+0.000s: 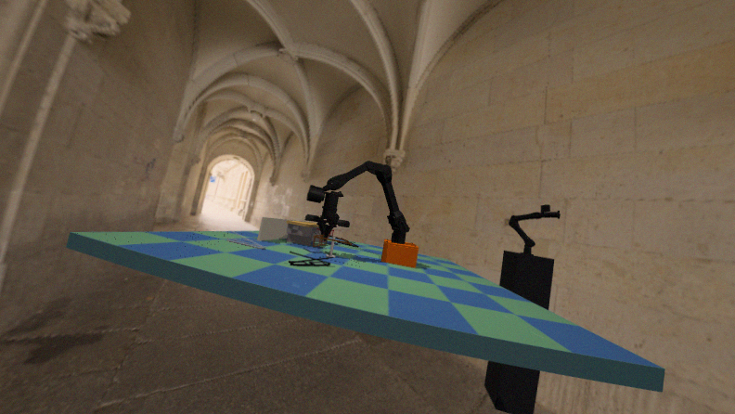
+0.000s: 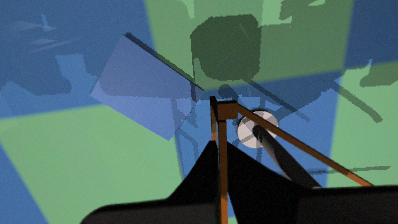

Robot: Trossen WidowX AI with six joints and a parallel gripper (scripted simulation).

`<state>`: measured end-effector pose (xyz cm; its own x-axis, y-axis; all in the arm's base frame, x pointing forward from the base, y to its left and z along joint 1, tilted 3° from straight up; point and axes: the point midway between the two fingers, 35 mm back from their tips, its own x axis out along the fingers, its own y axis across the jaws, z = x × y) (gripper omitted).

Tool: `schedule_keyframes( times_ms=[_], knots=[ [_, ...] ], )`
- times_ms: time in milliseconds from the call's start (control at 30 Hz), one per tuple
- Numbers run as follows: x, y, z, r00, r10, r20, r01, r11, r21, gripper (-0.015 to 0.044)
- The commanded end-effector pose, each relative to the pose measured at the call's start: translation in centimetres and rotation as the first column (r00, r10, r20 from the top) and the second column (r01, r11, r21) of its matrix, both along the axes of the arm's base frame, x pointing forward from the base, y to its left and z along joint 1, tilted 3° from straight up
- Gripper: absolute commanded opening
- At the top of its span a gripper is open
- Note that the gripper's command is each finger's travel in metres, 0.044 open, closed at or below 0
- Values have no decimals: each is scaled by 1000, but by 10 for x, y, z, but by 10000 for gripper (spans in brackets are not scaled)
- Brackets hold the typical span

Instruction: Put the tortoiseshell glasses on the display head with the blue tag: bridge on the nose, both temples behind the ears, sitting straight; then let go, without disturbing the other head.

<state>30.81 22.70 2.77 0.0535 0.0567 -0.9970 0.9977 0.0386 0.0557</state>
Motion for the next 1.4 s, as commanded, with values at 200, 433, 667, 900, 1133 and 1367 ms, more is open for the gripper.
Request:
schedule_keyframes(
  times_ms=[200, 433, 667, 900, 1133, 1367],
  knots=[
    [5, 7, 1, 1000, -4, 10, 4, 1000, 4, 0],
    [7, 9, 1, 1000, -4, 10, 4, 1000, 5, 0],
    [9, 12, 1, 1000, -4, 10, 4, 1000, 5, 0],
    [11, 15, 2, 1000, -4, 10, 4, 1000, 5, 0],
    [12, 17, 2, 1000, -4, 11, 4, 1000, 5, 0],
    [14, 20, 3, 1000, -4, 11, 4, 1000, 6, 0]
  ],
)
